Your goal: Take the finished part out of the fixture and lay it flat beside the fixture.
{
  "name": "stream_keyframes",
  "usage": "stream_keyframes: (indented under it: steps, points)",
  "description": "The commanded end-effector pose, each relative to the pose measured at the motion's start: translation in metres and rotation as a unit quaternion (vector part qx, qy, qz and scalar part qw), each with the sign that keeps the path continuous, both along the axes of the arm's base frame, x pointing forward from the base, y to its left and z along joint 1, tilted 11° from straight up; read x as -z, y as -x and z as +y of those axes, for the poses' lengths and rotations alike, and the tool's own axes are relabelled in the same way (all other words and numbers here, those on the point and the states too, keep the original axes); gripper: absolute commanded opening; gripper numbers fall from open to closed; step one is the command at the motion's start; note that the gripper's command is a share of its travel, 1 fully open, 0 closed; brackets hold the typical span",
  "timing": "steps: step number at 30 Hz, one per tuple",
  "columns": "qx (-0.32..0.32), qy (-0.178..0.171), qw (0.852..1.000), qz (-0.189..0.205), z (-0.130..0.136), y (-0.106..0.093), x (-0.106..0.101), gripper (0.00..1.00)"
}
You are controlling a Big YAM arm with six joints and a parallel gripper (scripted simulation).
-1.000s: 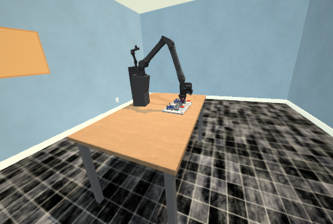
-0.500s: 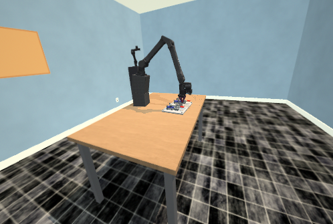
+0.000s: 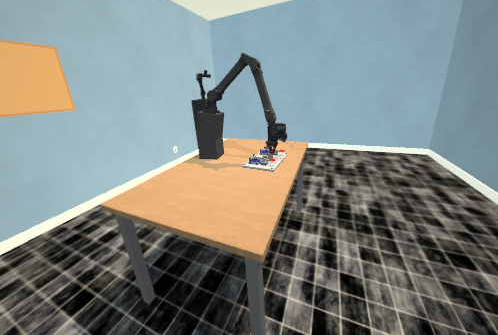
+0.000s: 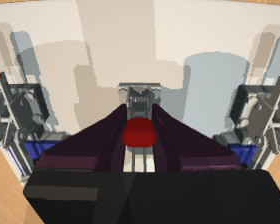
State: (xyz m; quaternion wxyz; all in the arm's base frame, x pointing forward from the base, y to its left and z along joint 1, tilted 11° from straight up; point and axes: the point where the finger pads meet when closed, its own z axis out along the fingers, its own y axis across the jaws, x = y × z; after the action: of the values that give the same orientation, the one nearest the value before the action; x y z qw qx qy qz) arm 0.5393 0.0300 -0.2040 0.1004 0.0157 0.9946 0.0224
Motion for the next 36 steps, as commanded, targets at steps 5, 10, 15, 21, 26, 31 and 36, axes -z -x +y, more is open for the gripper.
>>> stream_keyframes:
  steps: [5,10,15,21,26,31,36]
  points:
    - [-0.005,-0.001,1.0,0.018,0.009,0.019,-0.013,0.0]
    - [-0.005,-0.001,1.0,0.02,0.009,0.021,-0.013,0.0]
    - [-0.005,-0.001,1.0,0.023,0.009,0.023,-0.013,0.0]
    - [-0.005,-0.001,1.0,0.027,0.009,0.026,-0.013,0.0]
    - [-0.006,-0.001,1.0,0.028,0.009,0.027,-0.013,0.0]
    - [-0.006,-0.001,1.0,0.029,0.009,0.028,-0.013,0.0]
    - [-0.006,-0.001,0.999,0.031,0.009,0.029,-0.013,0.0]
